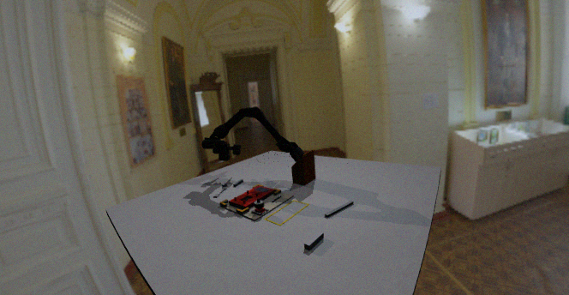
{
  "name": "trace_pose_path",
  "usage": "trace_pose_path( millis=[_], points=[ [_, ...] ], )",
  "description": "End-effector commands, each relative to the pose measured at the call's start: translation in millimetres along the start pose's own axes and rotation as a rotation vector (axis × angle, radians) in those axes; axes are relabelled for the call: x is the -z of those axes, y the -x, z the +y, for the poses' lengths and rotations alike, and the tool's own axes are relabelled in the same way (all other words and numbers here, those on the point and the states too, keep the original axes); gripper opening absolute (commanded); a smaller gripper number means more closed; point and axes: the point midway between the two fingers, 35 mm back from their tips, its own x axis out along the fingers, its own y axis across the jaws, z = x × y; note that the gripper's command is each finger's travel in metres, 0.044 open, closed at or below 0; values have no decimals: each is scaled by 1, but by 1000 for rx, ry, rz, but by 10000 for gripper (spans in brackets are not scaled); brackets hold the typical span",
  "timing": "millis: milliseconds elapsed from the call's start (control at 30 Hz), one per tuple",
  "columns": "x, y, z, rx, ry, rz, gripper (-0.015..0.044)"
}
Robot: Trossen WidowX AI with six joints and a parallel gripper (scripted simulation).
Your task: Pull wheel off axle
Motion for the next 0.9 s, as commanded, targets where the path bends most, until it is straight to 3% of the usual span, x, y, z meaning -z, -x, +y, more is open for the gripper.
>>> trace_pose_path(
  millis=[0, 100, 400, 867],
  points=[
    [-2, 1, 1, 2, 0, -8, 374],
    [-30, 15, 6, 24, -18, -107, 300],
    [-103, 78, 3, 63, -258, -346, 300],
    [-169, 162, 32, -22, -484, -634, 300]
  ],
)
